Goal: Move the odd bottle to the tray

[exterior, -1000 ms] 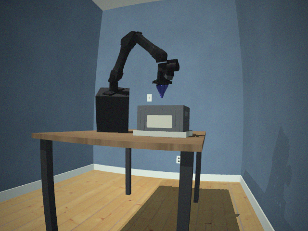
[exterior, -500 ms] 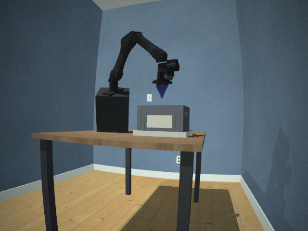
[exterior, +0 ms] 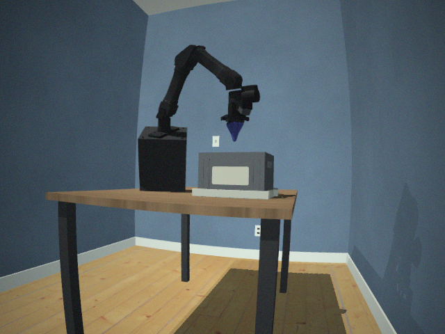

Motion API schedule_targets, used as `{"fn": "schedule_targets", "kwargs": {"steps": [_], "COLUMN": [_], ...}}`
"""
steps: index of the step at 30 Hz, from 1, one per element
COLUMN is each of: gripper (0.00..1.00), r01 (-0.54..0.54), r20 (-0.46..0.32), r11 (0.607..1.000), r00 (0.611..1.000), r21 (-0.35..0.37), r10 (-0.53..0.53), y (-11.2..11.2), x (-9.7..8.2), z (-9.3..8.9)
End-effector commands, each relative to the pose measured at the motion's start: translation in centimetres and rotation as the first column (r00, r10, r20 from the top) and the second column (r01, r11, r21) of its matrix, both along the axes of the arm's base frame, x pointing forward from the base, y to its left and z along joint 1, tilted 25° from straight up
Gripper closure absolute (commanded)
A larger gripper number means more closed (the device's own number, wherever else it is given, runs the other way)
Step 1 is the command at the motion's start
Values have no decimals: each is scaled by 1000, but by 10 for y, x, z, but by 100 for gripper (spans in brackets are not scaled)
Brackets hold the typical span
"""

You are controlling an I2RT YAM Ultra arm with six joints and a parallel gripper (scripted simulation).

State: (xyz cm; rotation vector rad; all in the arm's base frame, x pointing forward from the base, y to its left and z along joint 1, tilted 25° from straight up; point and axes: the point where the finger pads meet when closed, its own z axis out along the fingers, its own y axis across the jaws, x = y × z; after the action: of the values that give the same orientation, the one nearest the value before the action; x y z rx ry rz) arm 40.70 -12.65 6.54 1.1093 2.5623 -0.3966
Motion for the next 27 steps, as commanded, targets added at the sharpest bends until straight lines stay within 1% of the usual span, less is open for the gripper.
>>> {"fn": "schedule_targets", "kwargs": {"steps": [1, 3, 4, 27], "gripper": [100, 100, 39, 39], "r01": [-10, -10, -6, -6], "r20": [29, 29, 39, 39], "r11": [1000, 1000, 1000, 1000], "r00": [1000, 1000, 999, 999], "r21": [-9, -9, -9, -9], "r10": [11, 11, 7, 7], "y": [1, 1, 0, 0], "x": [7, 7, 9, 9], "z": [15, 15, 16, 16]}}
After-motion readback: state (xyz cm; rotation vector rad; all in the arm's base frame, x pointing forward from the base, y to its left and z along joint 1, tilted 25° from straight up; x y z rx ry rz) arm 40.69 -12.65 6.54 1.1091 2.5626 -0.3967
